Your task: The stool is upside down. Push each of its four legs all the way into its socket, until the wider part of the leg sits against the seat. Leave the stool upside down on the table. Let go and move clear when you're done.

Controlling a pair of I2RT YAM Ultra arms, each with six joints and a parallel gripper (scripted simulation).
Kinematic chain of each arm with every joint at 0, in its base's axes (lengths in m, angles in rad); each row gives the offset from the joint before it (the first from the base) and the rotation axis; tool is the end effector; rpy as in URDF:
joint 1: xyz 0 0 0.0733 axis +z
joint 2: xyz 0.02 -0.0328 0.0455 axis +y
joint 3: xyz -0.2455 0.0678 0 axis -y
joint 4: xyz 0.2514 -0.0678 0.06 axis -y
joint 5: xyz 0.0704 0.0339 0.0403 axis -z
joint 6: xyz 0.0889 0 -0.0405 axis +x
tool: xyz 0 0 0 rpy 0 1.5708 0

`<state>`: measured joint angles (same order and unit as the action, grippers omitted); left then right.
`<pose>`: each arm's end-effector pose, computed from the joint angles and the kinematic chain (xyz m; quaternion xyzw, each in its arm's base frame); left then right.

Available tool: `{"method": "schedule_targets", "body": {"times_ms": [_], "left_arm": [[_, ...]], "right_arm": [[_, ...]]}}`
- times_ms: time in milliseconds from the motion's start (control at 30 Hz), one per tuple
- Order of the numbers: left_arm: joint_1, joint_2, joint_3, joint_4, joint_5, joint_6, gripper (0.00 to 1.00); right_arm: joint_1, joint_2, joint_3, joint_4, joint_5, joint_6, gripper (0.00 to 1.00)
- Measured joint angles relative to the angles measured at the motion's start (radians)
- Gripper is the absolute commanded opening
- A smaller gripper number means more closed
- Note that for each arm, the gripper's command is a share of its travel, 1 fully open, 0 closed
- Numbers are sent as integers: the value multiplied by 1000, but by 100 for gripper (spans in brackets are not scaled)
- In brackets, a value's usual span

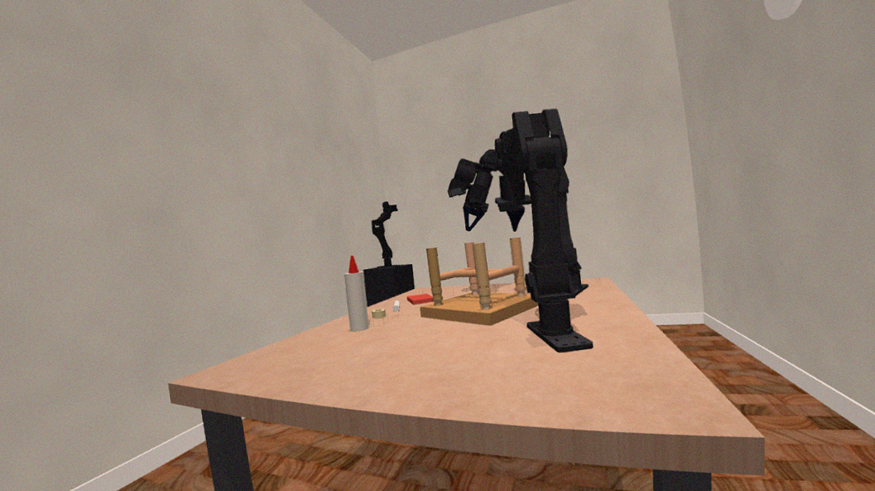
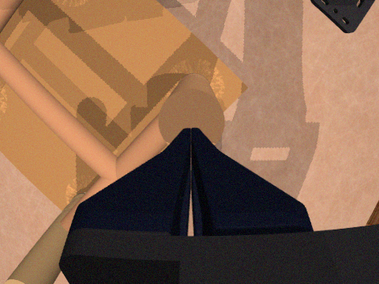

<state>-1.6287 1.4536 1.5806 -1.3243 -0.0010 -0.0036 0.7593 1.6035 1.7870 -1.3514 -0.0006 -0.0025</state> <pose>-0.0157 -0.2906 0.3056 0.7134 0.6758 -0.1349 0.1275 0.2360 0.2256 0.3224 -0.3643 0.9095 0.0742 0.1858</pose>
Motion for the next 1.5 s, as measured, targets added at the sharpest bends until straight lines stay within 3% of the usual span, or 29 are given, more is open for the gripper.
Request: {"method": "schedule_targets", "body": {"times_ms": [633, 1500], "left_arm": [[0, -29, -77, 75, 0, 0, 0], [1, -31, -77, 79, -1, 0, 0]], "right_arm": [[0, 0, 0, 0, 0, 0, 0], [0, -39, -170, 110, -1, -1, 0]]}}
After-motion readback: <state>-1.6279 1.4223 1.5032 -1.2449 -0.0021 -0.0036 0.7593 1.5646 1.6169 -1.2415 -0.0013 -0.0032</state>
